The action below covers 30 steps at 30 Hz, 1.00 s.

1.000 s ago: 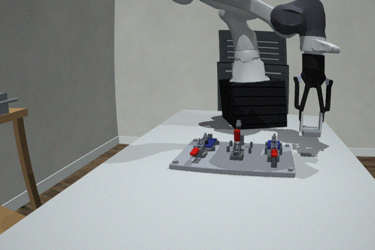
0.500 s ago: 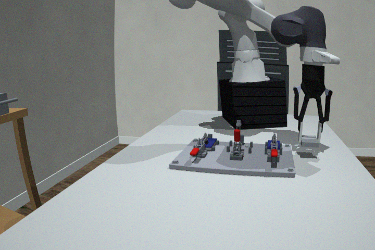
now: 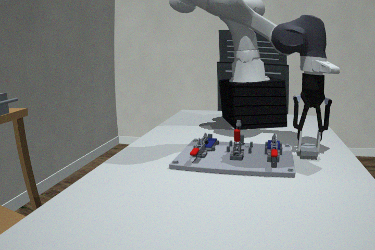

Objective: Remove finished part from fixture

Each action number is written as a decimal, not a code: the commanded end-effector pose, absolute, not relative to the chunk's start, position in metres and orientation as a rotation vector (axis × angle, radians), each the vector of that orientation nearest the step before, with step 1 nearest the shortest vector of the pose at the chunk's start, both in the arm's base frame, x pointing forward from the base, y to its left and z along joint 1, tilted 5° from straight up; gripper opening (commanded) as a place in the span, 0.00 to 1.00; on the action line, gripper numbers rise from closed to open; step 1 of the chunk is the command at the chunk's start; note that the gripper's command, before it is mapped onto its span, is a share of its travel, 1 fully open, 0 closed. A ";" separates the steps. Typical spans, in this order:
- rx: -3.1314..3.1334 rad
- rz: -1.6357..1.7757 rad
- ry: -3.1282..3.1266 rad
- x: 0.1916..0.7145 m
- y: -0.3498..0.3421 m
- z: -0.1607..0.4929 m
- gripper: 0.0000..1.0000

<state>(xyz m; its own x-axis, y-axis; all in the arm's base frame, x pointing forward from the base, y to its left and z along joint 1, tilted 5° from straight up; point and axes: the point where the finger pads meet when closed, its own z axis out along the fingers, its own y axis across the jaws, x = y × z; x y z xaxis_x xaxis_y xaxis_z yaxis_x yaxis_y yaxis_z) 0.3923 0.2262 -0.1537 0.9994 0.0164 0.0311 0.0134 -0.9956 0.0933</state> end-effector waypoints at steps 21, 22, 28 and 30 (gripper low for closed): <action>3.054 0.058 0.012 0.394 0.228 -0.161 0.00; 3.054 0.058 0.012 0.394 0.228 -0.161 0.00; 3.054 0.058 0.012 0.394 0.228 -0.161 0.00; 3.054 0.058 0.012 0.394 0.228 -0.161 0.00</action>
<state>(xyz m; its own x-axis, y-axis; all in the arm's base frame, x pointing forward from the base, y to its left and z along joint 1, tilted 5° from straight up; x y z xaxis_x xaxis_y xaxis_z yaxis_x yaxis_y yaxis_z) 0.3936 0.2273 -0.1607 0.9993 0.0140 0.0354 0.0108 -0.9959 0.0893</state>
